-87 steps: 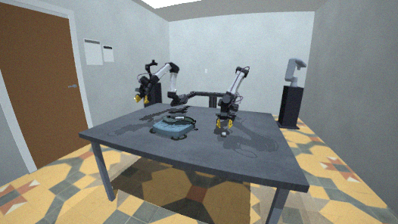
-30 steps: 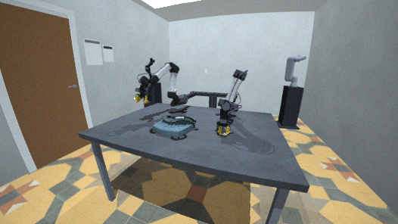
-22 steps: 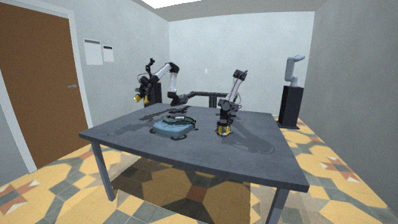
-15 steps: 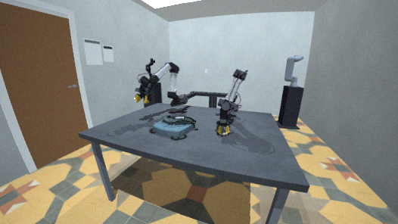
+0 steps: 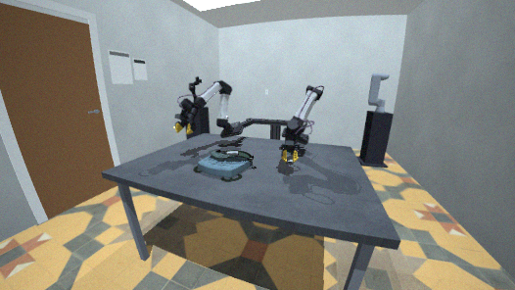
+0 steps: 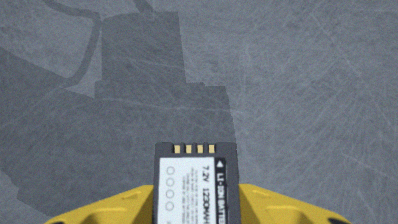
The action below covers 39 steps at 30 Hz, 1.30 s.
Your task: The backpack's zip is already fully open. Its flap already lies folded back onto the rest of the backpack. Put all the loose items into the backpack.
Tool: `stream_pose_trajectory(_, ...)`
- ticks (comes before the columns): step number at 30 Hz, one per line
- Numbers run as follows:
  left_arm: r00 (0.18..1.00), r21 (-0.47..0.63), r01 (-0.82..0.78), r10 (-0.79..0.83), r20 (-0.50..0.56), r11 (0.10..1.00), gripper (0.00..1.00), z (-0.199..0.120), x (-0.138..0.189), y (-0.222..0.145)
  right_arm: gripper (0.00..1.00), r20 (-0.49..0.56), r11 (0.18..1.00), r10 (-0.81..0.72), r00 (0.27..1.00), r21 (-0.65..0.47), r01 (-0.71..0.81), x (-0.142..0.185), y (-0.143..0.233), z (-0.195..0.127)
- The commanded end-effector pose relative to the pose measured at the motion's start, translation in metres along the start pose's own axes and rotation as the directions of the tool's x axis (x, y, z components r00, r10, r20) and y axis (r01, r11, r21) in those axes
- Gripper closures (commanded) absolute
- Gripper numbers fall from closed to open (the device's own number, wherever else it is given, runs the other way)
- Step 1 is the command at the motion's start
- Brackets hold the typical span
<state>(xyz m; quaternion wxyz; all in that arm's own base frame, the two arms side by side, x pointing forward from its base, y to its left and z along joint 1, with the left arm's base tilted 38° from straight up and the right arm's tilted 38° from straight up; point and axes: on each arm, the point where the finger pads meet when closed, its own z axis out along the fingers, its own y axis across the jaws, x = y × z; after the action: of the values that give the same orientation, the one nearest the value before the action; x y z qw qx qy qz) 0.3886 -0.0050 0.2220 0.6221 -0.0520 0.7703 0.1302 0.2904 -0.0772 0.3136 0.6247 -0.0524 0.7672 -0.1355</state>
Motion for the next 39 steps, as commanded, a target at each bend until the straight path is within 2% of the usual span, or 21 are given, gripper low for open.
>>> stream_pose_trajectory(1,1.000,-0.014,0.015,-0.015,-0.001,1.000,0.71,-0.012,-0.017,0.003,0.10,0.016,1.000,-0.005,1.000,0.001,0.005,-0.005,0.000,-0.002)
stream_pose_trajectory(9,1.000,-0.014,0.018,-0.018,-0.003,1.000,0.71,-0.041,-0.042,0.004,0.10,0.016,1.000,-0.005,1.000,0.001,0.005,-0.005,0.000,-0.002)
stream_pose_trajectory(13,1.000,-0.019,0.018,-0.019,-0.004,1.000,0.71,-0.041,-0.041,0.007,0.10,0.016,1.000,-0.005,1.000,0.001,0.005,-0.005,0.000,-0.002)
stream_pose_trajectory(14,0.999,-0.001,-0.017,0.017,-0.035,1.000,0.71,-0.045,-0.018,-0.003,0.10,0.016,1.000,-0.005,1.000,0.001,0.005,-0.005,0.000,-0.002)
stream_pose_trajectory(20,0.997,0.051,-0.069,0.070,-0.015,0.996,0.71,-0.063,-0.002,-0.031,0.10,0.016,1.000,-0.005,1.000,0.001,0.005,-0.005,0.000,-0.002)
stream_pose_trajectory(32,0.967,0.203,-0.245,0.253,-0.014,0.948,0.71,-0.116,0.069,-0.119,0.10,0.016,1.000,-0.005,1.000,0.001,0.005,-0.005,0.000,-0.002)
stream_pose_trajectory(36,0.968,0.228,-0.247,0.252,0.006,0.942,0.71,-0.125,0.067,-0.138,0.10,0.016,1.000,-0.005,1.000,0.001,0.005,-0.005,0.000,-0.002)
stream_pose_trajectory(39,0.956,0.265,-0.285,0.291,0.016,0.921,0.71,-0.139,0.082,-0.160,0.10,0.016,1.000,-0.005,1.000,0.001,0.005,-0.005,0.000,-0.002)
